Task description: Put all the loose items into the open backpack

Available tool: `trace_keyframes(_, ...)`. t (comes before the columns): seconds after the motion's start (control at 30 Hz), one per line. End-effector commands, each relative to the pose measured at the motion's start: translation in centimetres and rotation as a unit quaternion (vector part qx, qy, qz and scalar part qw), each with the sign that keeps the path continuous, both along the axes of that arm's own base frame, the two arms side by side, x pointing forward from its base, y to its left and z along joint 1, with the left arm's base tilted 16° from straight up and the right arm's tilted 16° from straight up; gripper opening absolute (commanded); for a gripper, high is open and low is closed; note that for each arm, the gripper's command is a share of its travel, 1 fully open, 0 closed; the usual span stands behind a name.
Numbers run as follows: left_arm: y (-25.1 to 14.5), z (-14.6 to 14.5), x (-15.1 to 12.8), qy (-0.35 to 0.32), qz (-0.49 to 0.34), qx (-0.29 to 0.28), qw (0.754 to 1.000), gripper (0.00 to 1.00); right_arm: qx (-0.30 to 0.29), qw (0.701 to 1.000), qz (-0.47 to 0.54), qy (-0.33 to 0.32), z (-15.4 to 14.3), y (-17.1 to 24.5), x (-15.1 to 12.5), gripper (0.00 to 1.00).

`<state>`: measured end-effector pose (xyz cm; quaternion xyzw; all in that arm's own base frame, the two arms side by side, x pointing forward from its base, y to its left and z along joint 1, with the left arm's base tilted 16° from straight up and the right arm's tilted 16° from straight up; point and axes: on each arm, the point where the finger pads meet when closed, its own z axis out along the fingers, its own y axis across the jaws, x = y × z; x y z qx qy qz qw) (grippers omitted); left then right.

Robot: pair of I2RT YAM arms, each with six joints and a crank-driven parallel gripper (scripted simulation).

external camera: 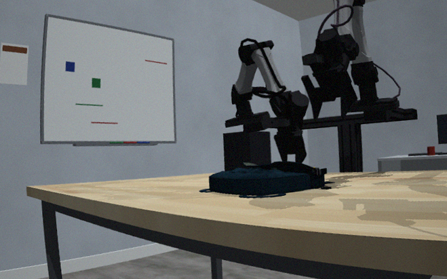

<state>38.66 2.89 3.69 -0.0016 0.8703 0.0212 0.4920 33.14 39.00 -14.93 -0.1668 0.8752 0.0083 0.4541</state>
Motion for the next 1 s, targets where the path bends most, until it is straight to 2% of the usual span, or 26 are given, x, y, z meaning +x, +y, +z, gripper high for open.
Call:
trace_keyframes(0.0,0.1,0.8,0.7,-0.010,-0.002,0.001,1.000,0.90,0.012,1.000,0.001,-0.008,0.1,0.8,0.8,0.31)
trace_keyframes(0.7,0.1,0.7,0.6,-0.010,-0.002,0.001,1.000,0.90,0.012,1.000,-0.001,-0.004,-0.9,0.5,0.7,0.31)
trace_keyframes(0.97,0.1,0.7,0.5,-0.010,-0.002,0.001,1.000,0.90,-0.006,1.000,-0.001,0.007,-1.9,-0.9,-0.1,0.31)
